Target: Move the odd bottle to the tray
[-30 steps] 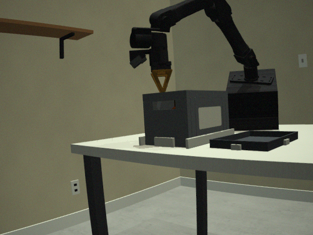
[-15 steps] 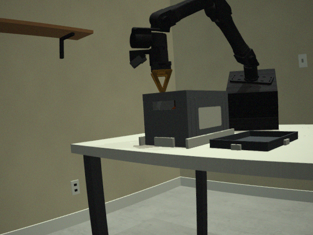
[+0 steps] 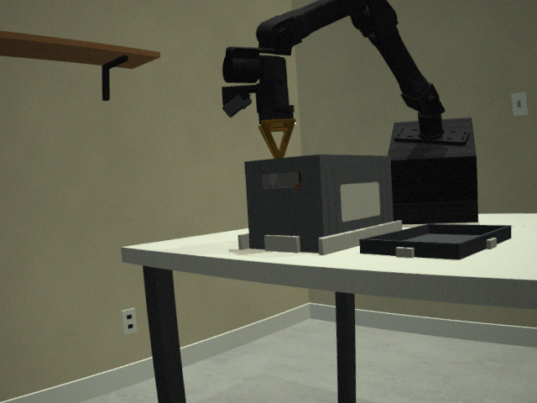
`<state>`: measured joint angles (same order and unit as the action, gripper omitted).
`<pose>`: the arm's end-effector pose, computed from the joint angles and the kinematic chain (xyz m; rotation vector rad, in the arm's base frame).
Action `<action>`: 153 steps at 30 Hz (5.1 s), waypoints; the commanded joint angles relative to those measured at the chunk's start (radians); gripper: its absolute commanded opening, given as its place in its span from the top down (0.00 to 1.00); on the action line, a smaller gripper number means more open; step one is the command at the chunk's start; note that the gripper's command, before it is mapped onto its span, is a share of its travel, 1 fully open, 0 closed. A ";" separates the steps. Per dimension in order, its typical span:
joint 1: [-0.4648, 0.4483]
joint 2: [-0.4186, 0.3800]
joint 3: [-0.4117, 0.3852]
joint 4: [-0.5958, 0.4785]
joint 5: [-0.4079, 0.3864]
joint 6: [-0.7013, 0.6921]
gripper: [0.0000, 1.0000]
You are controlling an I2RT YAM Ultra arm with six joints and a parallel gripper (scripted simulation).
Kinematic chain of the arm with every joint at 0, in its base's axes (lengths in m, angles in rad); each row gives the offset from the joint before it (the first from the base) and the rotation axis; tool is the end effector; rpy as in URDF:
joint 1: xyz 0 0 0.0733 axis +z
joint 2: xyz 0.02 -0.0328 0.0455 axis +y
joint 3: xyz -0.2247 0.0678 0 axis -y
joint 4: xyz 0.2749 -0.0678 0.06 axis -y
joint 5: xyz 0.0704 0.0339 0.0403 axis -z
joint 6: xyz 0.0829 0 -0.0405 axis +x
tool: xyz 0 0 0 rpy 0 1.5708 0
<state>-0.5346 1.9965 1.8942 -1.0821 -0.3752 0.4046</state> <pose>0.4014 -0.2011 0.2183 1.1303 2.4486 0.4763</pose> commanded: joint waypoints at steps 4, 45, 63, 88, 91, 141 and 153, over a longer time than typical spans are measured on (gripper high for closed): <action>-0.018 -0.013 0.034 -0.005 0.010 -0.006 0.39; -0.011 0.010 0.027 0.025 0.011 0.003 0.39; 0.011 0.017 -0.026 0.072 0.016 0.020 0.39; 0.019 0.029 -0.045 0.124 0.021 0.033 0.39; 0.019 0.034 -0.051 0.126 0.021 0.033 0.39; 0.019 0.035 -0.054 0.126 0.021 0.032 0.39; 0.019 0.035 -0.054 0.126 0.021 0.032 1.00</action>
<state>-0.5079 2.0357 1.8431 -0.9745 -0.3653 0.4309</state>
